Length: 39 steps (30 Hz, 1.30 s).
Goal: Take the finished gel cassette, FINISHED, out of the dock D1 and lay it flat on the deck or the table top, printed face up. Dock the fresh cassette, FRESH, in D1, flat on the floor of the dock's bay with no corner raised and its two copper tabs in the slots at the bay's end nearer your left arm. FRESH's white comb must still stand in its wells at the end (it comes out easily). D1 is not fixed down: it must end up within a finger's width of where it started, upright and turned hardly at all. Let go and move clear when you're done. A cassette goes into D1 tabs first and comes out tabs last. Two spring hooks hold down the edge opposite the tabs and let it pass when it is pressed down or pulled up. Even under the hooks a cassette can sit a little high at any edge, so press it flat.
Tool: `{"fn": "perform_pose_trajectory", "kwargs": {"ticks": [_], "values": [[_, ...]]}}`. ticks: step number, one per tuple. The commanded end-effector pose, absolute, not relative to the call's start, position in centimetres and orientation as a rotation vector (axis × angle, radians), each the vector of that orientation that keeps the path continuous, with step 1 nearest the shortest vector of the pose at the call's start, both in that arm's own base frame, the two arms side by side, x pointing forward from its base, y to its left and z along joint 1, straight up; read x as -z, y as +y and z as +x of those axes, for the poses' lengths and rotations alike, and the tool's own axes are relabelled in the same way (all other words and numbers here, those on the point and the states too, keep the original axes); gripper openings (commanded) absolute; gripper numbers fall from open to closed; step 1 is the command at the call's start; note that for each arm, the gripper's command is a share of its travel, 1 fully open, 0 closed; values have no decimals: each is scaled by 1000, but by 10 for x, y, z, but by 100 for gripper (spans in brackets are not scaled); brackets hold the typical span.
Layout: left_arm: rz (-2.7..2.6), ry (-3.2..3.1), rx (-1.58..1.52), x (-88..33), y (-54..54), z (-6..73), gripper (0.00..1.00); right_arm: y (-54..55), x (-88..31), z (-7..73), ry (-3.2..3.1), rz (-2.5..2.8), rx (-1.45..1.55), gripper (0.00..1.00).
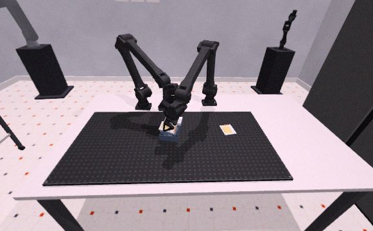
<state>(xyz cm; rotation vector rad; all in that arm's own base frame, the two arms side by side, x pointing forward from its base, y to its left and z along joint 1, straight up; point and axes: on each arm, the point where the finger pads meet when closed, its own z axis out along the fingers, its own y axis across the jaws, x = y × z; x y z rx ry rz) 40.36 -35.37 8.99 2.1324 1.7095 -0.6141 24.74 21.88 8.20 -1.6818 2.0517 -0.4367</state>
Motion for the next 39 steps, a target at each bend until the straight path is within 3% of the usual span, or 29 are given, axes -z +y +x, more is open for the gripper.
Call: {"fn": "perform_pose_trajectory", "kwargs": {"ticks": [1, 39], "values": [[2103, 1638, 564, -119, -370, 423, 0, 183, -16, 217, 2151, -1839, 475, 0], [2104, 1638, 564, -116, -370, 423, 0, 183, -16, 217, 2151, -1839, 475, 0]]}}
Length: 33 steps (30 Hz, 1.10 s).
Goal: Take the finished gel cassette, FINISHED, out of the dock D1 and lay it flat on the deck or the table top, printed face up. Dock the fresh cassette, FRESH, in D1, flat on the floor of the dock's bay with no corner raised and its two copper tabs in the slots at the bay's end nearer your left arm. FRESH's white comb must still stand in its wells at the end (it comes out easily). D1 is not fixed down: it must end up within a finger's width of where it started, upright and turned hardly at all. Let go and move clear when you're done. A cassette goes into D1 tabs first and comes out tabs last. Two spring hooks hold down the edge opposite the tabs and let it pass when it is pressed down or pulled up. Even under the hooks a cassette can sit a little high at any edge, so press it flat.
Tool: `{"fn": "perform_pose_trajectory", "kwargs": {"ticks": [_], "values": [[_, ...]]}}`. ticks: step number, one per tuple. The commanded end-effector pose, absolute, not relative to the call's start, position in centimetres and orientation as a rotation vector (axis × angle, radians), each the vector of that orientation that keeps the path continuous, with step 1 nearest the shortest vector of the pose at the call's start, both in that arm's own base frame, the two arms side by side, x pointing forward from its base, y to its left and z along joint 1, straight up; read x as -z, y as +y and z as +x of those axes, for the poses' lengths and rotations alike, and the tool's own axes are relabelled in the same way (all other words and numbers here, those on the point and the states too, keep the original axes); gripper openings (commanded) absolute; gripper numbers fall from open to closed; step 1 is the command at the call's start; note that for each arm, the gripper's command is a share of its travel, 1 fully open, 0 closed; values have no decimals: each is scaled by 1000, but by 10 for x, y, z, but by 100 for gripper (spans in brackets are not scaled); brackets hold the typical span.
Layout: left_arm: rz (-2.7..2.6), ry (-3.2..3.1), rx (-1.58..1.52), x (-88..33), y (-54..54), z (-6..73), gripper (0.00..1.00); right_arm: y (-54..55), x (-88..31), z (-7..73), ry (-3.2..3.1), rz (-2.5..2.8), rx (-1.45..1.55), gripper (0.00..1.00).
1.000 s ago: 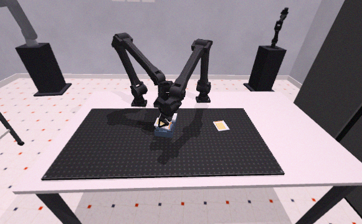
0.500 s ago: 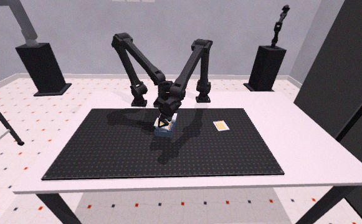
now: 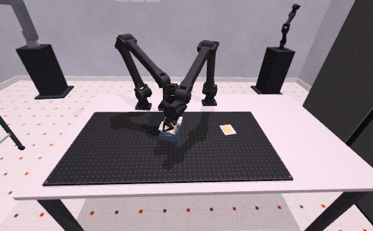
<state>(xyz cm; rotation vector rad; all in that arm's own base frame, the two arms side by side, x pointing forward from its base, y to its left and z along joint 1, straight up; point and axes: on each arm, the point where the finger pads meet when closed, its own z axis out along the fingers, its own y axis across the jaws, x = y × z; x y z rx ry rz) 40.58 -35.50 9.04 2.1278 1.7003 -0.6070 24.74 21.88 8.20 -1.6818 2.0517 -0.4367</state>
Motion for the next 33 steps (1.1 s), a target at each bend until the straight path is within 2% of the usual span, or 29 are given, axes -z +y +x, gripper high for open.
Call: {"fn": "perform_pose_trajectory", "kwargs": {"ticks": [1, 33], "values": [[2104, 1638, 564, -114, -370, 422, 0, 183, -16, 217, 2151, -1839, 475, 0], [2107, 1644, 569, -111, -369, 420, 0, 183, -16, 217, 2151, -1839, 475, 0]]}}
